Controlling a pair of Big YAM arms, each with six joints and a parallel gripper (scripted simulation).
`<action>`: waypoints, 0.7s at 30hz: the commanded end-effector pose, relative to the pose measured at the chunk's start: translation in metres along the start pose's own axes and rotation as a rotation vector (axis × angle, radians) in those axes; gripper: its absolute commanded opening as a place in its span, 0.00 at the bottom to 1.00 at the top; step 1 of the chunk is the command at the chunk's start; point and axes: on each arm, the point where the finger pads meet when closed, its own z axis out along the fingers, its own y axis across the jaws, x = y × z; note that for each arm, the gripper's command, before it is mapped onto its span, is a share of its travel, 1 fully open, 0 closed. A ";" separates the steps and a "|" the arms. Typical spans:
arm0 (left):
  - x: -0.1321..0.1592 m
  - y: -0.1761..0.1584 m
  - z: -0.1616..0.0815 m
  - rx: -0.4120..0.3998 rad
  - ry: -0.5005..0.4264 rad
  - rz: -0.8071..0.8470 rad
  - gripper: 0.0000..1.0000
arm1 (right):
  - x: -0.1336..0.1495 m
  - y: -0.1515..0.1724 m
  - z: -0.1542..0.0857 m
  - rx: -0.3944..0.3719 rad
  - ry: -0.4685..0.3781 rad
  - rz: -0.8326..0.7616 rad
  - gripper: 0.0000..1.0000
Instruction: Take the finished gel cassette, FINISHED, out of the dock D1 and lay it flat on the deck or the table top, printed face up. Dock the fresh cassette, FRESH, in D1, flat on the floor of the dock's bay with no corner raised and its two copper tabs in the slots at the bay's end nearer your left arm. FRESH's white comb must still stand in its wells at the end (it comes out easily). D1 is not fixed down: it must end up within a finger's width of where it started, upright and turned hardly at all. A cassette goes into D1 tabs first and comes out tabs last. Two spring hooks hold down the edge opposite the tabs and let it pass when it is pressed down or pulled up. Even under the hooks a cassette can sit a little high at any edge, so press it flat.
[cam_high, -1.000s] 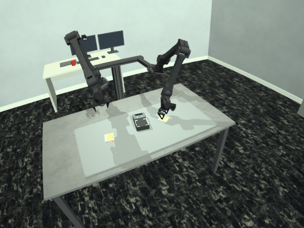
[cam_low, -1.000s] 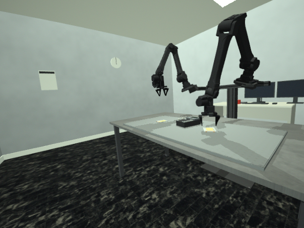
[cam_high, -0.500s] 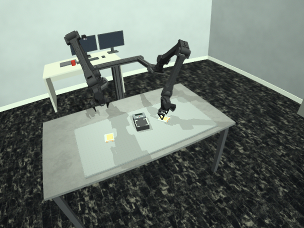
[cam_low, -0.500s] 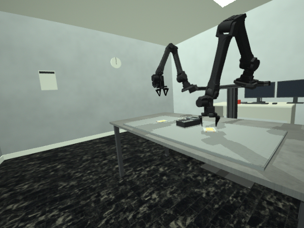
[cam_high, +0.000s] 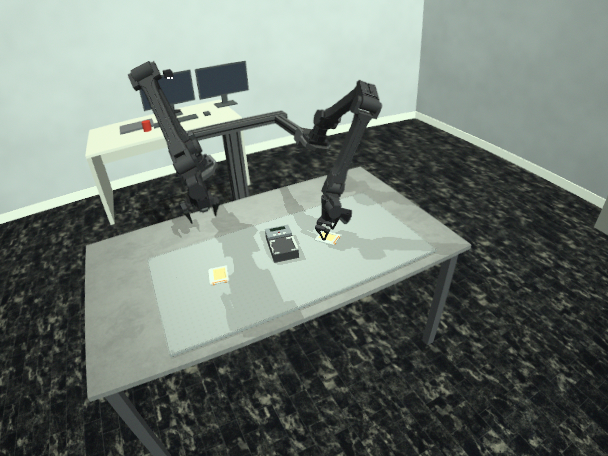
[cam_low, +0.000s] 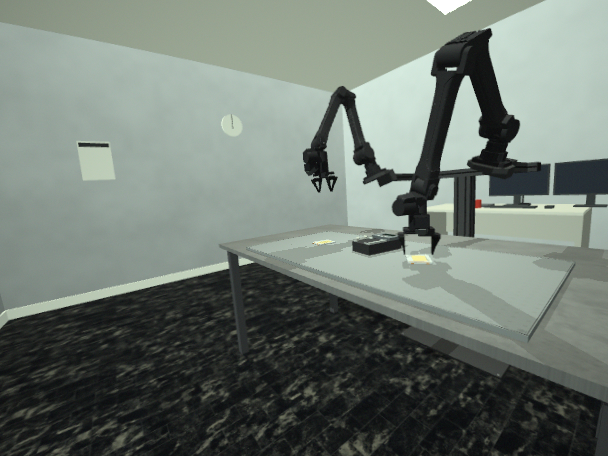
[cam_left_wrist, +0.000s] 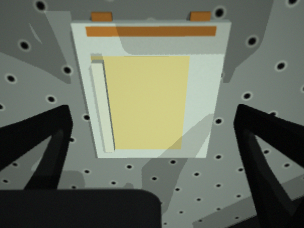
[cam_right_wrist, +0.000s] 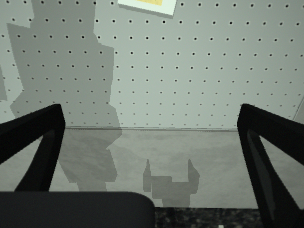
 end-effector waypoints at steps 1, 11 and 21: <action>0.000 0.002 0.008 0.000 0.002 0.000 0.98 | -0.015 0.001 -0.009 0.003 -0.025 -0.001 1.00; 0.000 0.002 0.013 0.000 0.002 0.000 0.98 | -0.015 0.001 -0.009 0.003 -0.025 -0.001 1.00; 0.000 0.002 0.017 0.000 0.002 0.000 0.98 | -0.015 0.001 -0.009 0.003 -0.025 -0.001 1.00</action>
